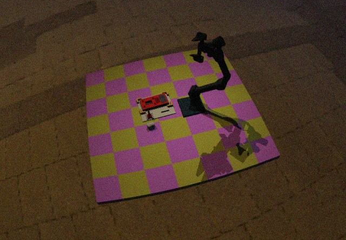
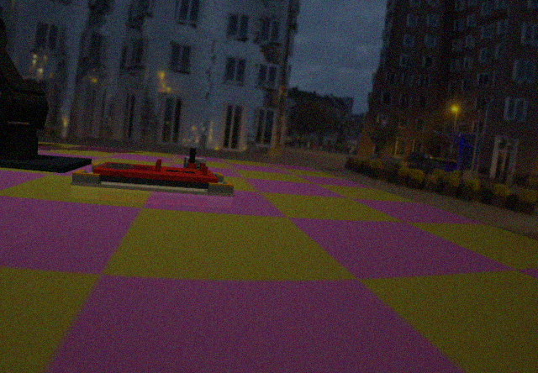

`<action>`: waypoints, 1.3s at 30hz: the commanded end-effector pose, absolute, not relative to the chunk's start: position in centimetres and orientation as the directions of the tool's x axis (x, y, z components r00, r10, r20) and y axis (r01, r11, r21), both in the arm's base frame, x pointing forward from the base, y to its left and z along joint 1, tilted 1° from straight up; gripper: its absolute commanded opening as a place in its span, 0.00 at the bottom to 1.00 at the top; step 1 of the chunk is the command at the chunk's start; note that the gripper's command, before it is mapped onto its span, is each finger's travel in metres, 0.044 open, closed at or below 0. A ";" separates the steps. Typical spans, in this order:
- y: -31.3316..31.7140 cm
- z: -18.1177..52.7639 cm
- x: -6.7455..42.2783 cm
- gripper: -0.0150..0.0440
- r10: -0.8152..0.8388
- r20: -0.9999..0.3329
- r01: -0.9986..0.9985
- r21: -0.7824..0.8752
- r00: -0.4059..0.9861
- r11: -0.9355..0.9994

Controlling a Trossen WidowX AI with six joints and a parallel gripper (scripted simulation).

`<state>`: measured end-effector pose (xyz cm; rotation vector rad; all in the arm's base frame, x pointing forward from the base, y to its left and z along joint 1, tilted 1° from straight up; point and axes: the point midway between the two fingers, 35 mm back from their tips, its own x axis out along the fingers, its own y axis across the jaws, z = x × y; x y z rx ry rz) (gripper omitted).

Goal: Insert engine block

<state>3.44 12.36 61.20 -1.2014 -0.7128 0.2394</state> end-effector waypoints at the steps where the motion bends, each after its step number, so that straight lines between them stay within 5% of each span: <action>1: 10.7 61.2 5.8 1.00 0.509 0.359 0.094 -0.876 0.782 0.473; 23: 5.8 58.5 17.4 1.00 0.475 0.198 -0.344 -0.465 0.857 0.815; 39: 4.8 52.9 26.4 1.00 0.439 -0.008 -0.439 -0.018 0.899 0.898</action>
